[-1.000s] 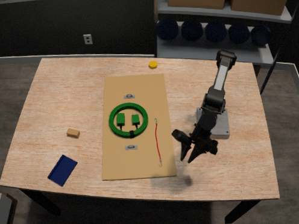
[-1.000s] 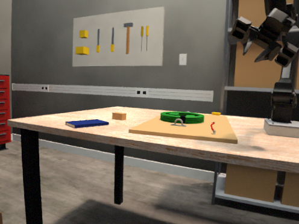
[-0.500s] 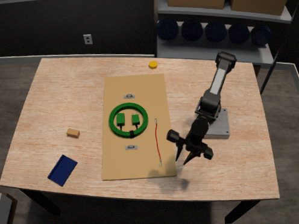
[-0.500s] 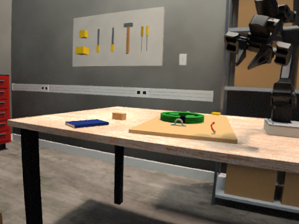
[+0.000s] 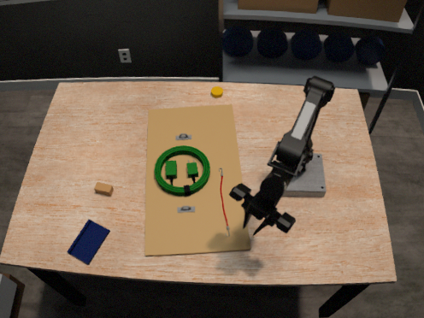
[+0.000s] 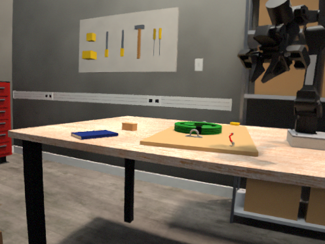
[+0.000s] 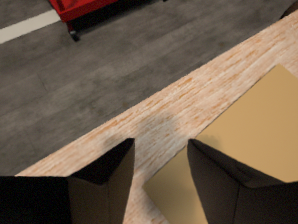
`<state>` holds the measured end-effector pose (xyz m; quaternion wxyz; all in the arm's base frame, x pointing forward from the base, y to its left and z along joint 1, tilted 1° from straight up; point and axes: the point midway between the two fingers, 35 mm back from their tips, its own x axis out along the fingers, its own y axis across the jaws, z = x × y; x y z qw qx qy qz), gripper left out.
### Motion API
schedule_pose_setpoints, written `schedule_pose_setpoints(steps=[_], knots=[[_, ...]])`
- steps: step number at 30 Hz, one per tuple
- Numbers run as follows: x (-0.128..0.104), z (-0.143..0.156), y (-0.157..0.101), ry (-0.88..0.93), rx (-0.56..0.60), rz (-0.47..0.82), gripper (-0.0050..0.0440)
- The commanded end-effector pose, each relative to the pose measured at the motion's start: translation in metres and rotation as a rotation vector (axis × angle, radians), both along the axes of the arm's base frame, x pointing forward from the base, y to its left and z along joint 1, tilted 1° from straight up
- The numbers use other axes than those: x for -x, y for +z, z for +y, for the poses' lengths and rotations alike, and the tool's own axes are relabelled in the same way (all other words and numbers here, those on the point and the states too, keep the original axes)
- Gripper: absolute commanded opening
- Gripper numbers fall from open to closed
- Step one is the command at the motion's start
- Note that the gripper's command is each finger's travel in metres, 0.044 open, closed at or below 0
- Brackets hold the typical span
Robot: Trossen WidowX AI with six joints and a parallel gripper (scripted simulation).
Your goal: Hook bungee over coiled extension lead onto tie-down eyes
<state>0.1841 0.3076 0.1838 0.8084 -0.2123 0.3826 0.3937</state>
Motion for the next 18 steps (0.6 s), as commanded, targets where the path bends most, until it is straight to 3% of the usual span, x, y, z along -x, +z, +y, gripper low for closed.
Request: schedule_pose_setpoints(steps=[1,18], knots=[[-0.005,0.002,0.006,-0.069,-0.033,0.043,0.0150],[-0.021,-0.008,-0.017,-0.426,-0.081,0.277,0.0150]])
